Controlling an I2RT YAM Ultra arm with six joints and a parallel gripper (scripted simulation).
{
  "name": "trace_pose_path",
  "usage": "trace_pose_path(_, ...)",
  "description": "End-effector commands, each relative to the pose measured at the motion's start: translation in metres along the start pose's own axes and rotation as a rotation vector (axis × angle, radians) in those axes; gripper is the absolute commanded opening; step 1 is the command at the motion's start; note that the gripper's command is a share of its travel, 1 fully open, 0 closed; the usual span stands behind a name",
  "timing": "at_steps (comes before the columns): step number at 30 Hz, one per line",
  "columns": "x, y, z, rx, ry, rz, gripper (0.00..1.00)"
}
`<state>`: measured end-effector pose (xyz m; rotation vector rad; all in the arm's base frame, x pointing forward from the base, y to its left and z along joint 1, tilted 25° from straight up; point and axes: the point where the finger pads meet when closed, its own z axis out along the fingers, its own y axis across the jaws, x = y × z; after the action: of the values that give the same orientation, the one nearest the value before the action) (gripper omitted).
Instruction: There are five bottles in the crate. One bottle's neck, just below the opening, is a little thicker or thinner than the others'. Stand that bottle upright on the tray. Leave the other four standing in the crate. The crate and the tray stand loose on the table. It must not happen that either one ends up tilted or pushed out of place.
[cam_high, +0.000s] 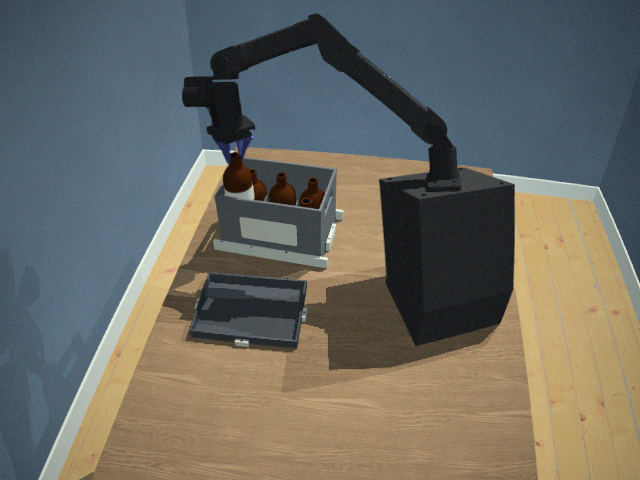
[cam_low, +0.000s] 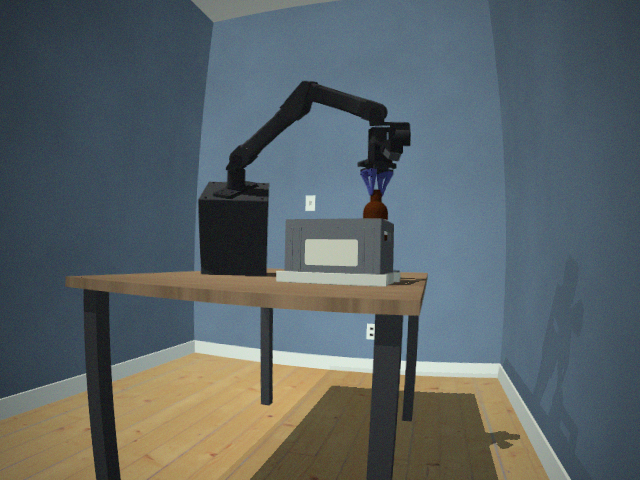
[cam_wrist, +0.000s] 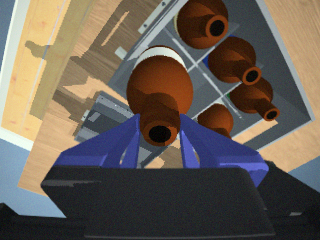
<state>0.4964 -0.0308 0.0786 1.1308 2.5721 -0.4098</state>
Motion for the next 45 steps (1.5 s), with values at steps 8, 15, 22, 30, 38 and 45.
trace_pose_path(8,-0.0067,0.009,-0.0444,-0.05,-0.05,0.003,0.0)
trace_pose_path(15,-0.0068,0.009,-0.0477,-0.05,-0.05,0.003,0.0)
trace_pose_path(22,-0.0068,0.0089,-0.0489,-0.05,-0.05,0.003,0.0)
trace_pose_path(30,-0.0068,0.0089,-0.049,-0.05,-0.05,0.002,0.0)
trace_pose_path(38,-0.0068,0.0089,-0.049,-0.05,-0.05,0.002,0.0)
trace_pose_path(45,-0.0068,0.0089,-0.049,-0.05,-0.05,0.002,0.0)
